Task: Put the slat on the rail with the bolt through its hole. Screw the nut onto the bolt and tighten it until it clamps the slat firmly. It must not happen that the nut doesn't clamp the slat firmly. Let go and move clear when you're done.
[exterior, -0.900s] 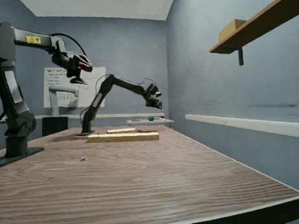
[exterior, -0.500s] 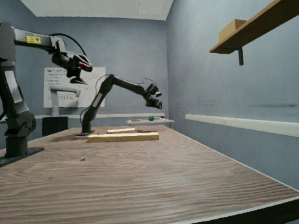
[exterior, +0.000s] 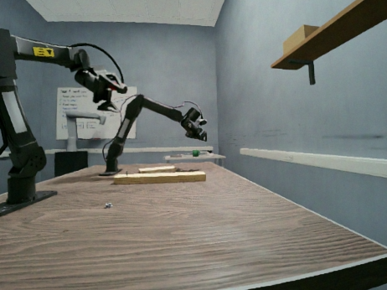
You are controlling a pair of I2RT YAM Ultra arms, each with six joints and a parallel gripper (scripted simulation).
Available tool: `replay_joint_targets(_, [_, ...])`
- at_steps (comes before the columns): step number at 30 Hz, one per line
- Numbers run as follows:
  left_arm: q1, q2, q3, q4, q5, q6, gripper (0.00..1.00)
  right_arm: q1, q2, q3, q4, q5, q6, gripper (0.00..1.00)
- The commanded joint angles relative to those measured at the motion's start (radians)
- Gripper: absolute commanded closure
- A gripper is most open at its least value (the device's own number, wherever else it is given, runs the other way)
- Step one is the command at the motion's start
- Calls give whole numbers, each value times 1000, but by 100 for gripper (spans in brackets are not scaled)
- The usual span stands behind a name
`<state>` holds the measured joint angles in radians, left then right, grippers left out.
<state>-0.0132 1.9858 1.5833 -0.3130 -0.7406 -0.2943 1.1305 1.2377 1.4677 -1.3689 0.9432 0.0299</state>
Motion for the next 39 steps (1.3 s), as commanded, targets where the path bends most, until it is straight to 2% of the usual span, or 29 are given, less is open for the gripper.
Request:
replay_joint_targets(1, [3, -151, -34, 63, 89, 42, 0, -106, -23, -36, 166, -98, 28, 0])
replay_joint_targets(5, [2, -266, -104, 97, 177, 79, 0, -244, -38, -69, 315, -199, 21, 0])
replay_joint_targets(7, [2, -266, -104, 97, 177, 79, 0, -244, -38, -69, 315, -199, 21, 0])
replay_joint_targets(8, [4, -296, -125, 112, 208, 89, 0, -288, -57, -96, 379, -247, 2, 0])
replay_joint_targets(22, [12, -665, -361, 229, 495, 212, 0, -746, -152, -265, 899, -599, -32, 0])
replay_joint_targets(24, [12, -665, -361, 229, 495, 212, 0, -746, -152, -265, 899, -599, -32, 0])
replay_joint_targets(25, [15, -692, -379, 241, 523, 218, 0, -786, -160, -291, 957, -646, -34, 0])
replay_joint_targets(35, [16, -917, -524, 313, 701, 294, 0, -1071, -217, -402, 1277, -871, -45, 0])
replay_joint_targets(39, [19, -963, -533, 328, 740, 306, 0, -1132, -200, -428, 1357, -933, -38, 0])
